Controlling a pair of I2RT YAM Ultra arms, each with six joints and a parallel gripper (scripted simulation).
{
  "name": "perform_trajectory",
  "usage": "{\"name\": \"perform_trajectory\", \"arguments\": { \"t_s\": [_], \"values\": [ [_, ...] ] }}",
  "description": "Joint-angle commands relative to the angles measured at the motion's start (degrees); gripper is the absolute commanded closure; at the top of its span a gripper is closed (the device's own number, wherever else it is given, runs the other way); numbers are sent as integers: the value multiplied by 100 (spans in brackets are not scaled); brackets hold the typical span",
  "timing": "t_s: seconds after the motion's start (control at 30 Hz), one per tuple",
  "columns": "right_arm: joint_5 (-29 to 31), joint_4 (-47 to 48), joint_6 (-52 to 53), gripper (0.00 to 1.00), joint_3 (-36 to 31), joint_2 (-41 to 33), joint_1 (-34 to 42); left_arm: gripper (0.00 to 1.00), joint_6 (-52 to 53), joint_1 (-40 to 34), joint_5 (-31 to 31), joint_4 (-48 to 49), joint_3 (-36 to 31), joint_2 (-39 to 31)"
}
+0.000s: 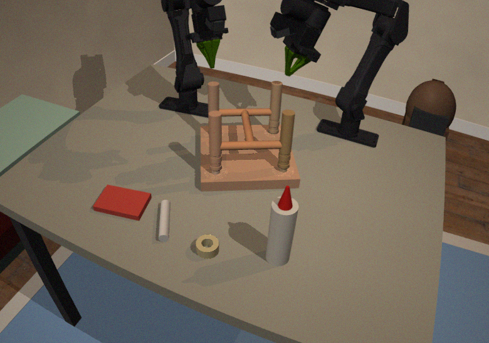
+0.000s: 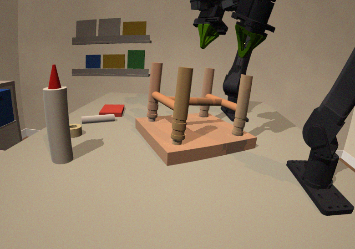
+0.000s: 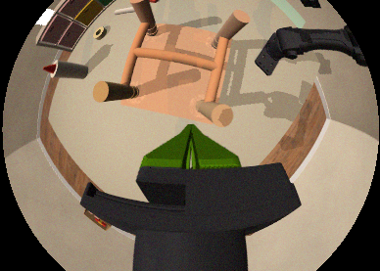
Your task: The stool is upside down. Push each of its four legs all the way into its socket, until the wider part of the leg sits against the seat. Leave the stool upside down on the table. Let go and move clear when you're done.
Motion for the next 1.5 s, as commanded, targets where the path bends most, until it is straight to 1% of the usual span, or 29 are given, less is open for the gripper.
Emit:
{"name": "perform_trajectory", "arguments": {
  "t_s": [0.0, 0.1, 0.17, 0.2, 0.33, 0.37, 0.53, 0.57, 0.63, 0.67, 0.73, 0.77, 0.8, 0.83, 0.93, 1.23, 1.3, 1.33, 1.37, 1.47],
  "values": [
    [66, 346, 47, 100, 552, 605, -196, 100, -98, 447, -157, 211, 389, 305],
    [84, 485, 60, 100, 1038, 1287, -354, 100, -137, 966, -233, 321, 645, 635],
    [84, 485, 60, 100, 1038, 1287, -354, 100, -137, 966, -233, 321, 645, 635],
    [87, 381, 72, 100, 1322, 1610, -376, 100, -143, 1147, -213, 321, 784, 807],
    [72, 267, 78, 100, 1891, 2307, -558, 100, -164, 1694, -249, 374, 1065, 1133],
    [92, 528, 80, 100, 2011, 2452, -598, 100, -175, 1808, -276, 412, 1131, 1219],
    [99, 472, 91, 100, 2467, 3029, -701, 100, -191, 2186, -297, 419, 1362, 1513],
    [91, 567, 91, 100, 2531, 3081, -702, 100, -194, 2225, -302, 457, 1392, 1534],
    [72, 412, 93, 100, 2602, 3119, -721, 100, -194, 2263, -258, 352, 1425, 1541],
    [61, 324, 79, 100, 2614, 3024, -647, 100, -178, 2223, -196, 344, 1427, 1457],
    [61, 324, 79, 100, 2614, 3024, -647, 100, -178, 2223, -196, 344, 1427, 1457],
    [64, 409, 66, 100, 2595, 2939, -632, 100, -146, 2184, -225, 363, 1420, 1412],
    [108, 573, 75, 100, 2587, 3017, -700, 100, -163, 2292, -307, 470, 1418, 1502],
    [108, 588, 73, 100, 2584, 3225, -730, 100, -169, 2288, -312, 509, 1027, 1374],
    [100, 587, 74, 100, 2650, 3109, -728, 100, -172, 2178, -310, 622, 909, 1365],
    [99, 435, 74, 100, 2652, 3118, -727, 100, -190, 2145, -311, 928, 483, 1252],
    [99, 435, 74, 100, 2652, 3118, -727, 100, -190, 2145, -311, 928, 483, 1252],
    [99, 435, 74, 100, 2652, 3118, -727, 100, -164, 2187, -287, 939, 611, 1241],
    [99, 435, 74, 100, 2652, 3118, -727, 100, -182, 2151, -312, 974, 398, 1197],
    [99, 435, 74, 100, 2652, 3118, -727, 100, -189, 2145, -314, 1084, 280, 1200]
  ]
}}
